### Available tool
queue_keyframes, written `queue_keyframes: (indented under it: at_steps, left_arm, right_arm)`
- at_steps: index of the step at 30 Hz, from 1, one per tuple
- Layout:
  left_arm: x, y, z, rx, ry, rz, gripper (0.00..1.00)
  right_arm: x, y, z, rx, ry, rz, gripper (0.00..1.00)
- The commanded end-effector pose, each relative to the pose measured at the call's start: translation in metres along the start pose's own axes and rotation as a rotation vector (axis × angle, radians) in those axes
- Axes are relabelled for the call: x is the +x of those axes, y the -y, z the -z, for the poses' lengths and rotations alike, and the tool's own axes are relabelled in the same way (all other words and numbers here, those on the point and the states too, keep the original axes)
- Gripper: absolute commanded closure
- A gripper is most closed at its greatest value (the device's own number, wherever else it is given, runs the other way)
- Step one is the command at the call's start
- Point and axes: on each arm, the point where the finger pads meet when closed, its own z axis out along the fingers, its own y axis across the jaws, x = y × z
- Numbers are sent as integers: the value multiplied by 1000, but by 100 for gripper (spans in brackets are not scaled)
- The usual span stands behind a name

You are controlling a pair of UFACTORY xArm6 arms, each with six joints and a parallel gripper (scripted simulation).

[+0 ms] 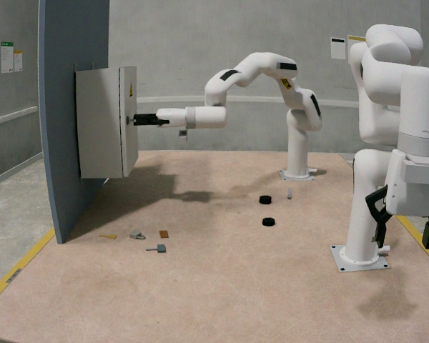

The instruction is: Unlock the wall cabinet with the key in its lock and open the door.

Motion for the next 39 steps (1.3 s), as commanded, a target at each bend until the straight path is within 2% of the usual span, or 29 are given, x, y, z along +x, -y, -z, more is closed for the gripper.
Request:
queue_keyframes:
  at_steps: [1, 3, 11, 12, 21, 31, 39]
  left_arm:
    - [1, 0, 1, 0, -3, 0, 0]
    - [1, 0, 1, 0, -3, 0, 0]
    - [1, 0, 1, 0, -3, 0, 0]
    - [1, 0, 1, 0, -3, 0, 0]
    - [1, 0, 1, 0, -3, 0, 0]
    - [1, 0, 1, 0, -3, 0, 0]
    - [1, 0, 1, 0, -3, 0, 0]
  right_arm:
    - [-2, 2, 5, -24, 3, -7, 100]
    - [-2, 2, 5, -24, 3, -7, 100]
    - [-1, 8, 23, -107, 10, -22, 100]
    - [-2, 7, 20, -90, 9, -19, 100]
    - [-1, 7, 20, -91, 9, -19, 100]
    - [-1, 16, 41, -191, 16, -14, 100]
    - [-1, 14, 37, -176, 15, -15, 100]
